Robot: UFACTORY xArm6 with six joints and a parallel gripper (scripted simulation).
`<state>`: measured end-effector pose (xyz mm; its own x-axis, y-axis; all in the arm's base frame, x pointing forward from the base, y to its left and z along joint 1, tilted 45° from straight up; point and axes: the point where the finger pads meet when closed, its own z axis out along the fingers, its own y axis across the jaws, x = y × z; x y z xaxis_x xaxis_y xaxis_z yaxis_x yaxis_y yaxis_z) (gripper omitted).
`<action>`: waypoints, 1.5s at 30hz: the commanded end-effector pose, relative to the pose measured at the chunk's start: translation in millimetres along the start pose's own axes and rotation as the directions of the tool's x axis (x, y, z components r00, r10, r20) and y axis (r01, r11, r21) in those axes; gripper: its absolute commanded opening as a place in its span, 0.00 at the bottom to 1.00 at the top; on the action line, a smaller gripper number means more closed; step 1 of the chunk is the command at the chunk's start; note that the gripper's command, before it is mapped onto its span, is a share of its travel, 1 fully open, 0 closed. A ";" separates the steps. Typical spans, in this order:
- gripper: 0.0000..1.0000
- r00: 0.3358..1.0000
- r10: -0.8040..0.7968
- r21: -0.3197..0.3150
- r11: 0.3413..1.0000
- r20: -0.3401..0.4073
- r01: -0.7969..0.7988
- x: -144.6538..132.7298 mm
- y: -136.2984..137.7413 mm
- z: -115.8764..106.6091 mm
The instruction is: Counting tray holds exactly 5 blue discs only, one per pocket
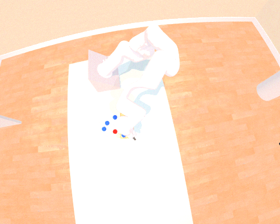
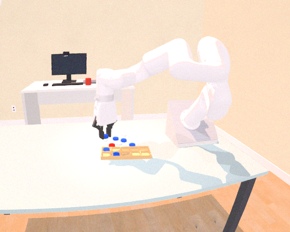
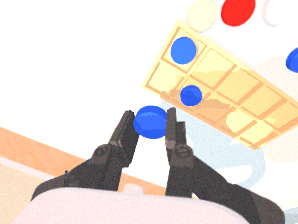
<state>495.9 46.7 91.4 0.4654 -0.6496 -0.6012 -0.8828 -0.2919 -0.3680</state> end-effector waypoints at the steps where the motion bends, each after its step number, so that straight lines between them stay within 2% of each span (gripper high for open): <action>1: 0.00 1.000 0.016 -0.009 1.000 0.002 -0.016 1.8 6.7 28.6; 4: 0.00 1.000 0.014 -0.005 1.000 0.005 -0.014 1.8 4.6 58.7; 7: 0.00 1.000 0.013 -0.005 1.000 0.005 -0.013 1.7 4.6 70.8; 24: 0.00 1.000 0.014 -0.005 1.000 0.005 -0.014 1.6 4.9 85.0; 38: 0.00 1.000 0.014 -0.005 1.000 0.005 -0.014 1.6 4.9 85.6; 39: 0.47 1.000 0.014 -0.005 1.000 0.005 -0.014 1.6 4.9 85.6; 45: 0.47 1.000 0.014 -0.005 1.000 0.005 -0.014 1.6 4.9 85.6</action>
<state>496.5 105.2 26.6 0.4519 -0.6494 -0.6116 -0.8905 -0.2878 -0.3524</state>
